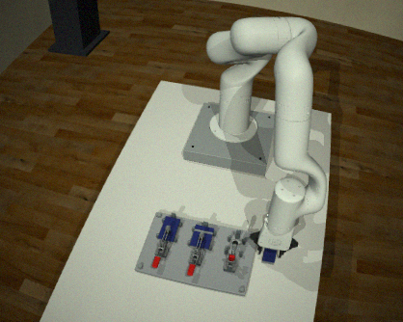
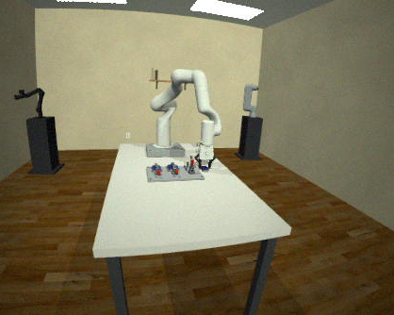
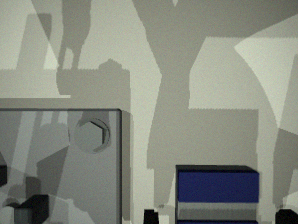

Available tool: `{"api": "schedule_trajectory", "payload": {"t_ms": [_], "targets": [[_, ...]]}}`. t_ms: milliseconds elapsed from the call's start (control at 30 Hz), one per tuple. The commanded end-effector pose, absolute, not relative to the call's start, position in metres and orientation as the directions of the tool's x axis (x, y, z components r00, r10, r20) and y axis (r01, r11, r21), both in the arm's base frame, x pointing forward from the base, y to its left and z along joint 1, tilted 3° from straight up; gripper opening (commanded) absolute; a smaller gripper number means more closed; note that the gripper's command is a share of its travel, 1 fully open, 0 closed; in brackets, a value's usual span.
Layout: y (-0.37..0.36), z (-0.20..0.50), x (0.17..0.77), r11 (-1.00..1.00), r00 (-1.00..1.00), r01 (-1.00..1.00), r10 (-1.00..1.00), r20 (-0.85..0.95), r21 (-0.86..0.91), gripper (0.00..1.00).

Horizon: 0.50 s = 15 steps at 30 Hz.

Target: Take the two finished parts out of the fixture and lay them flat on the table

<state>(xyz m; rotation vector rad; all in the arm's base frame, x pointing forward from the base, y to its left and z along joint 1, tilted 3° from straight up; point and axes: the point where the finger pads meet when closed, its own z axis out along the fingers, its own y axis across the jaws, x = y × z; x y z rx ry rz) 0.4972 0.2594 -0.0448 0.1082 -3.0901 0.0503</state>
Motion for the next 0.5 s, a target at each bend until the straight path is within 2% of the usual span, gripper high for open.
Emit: {"api": "schedule_trajectory", "payload": {"t_ms": [0,467], "targets": [[0.26,-0.034,0.499,0.997,-0.996,-0.071,-0.069,0.048,-0.03,0.69],[0.262,0.013,0.501,0.997,-0.996,-0.071,-0.069,0.048,-0.03,0.69]]}}
